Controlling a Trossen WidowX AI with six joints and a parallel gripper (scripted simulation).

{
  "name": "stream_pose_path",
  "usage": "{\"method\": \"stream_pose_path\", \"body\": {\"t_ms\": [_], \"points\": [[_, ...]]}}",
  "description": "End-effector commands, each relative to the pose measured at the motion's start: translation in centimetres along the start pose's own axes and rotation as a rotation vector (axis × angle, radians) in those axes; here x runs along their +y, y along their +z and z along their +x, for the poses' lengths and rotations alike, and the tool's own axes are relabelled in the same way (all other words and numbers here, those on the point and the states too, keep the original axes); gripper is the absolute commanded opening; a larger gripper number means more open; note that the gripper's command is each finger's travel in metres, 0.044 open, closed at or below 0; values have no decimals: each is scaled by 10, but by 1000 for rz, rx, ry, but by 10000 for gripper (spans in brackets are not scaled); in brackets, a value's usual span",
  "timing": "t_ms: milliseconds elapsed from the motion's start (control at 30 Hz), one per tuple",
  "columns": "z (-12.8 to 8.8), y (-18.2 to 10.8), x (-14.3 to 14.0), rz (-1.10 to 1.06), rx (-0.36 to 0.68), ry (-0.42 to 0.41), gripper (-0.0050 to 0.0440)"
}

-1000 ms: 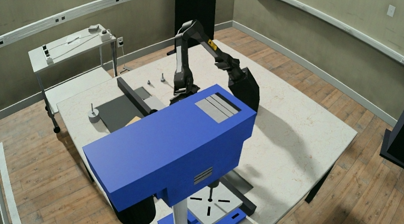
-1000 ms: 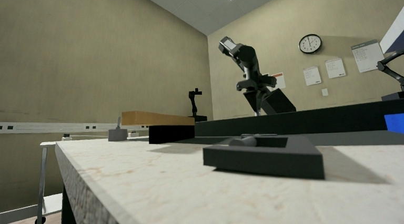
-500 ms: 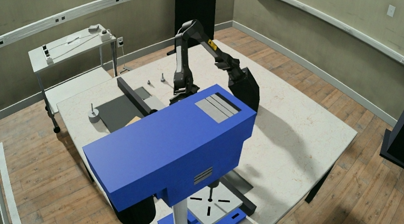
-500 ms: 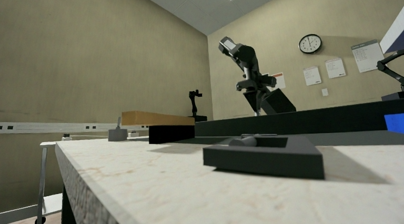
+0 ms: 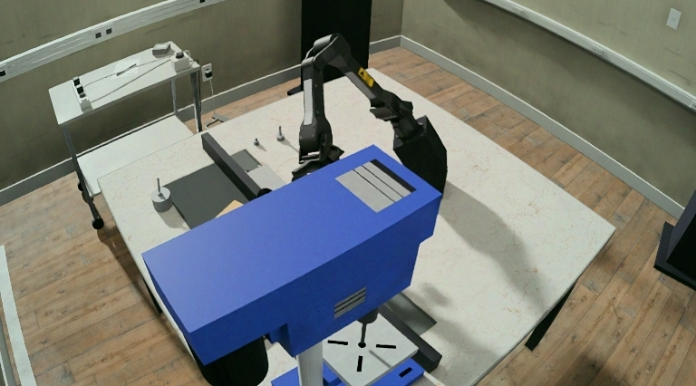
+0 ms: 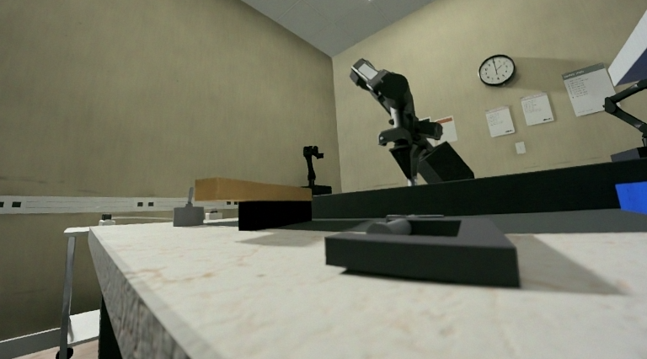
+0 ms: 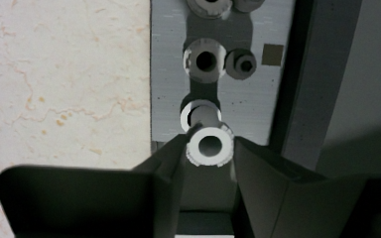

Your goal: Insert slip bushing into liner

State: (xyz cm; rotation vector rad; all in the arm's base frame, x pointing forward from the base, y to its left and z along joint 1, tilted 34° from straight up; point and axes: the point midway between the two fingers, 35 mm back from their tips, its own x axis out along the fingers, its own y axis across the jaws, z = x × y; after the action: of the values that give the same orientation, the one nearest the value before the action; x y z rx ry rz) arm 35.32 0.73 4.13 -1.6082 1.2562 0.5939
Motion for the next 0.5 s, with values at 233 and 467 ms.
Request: {"method": "stream_pose_path", "body": {"t_ms": [233, 467], "points": [[-8, -2, -7, 16, -5, -21, -50], [-18, -3, -10, 26, -2, -28, -50]]}}
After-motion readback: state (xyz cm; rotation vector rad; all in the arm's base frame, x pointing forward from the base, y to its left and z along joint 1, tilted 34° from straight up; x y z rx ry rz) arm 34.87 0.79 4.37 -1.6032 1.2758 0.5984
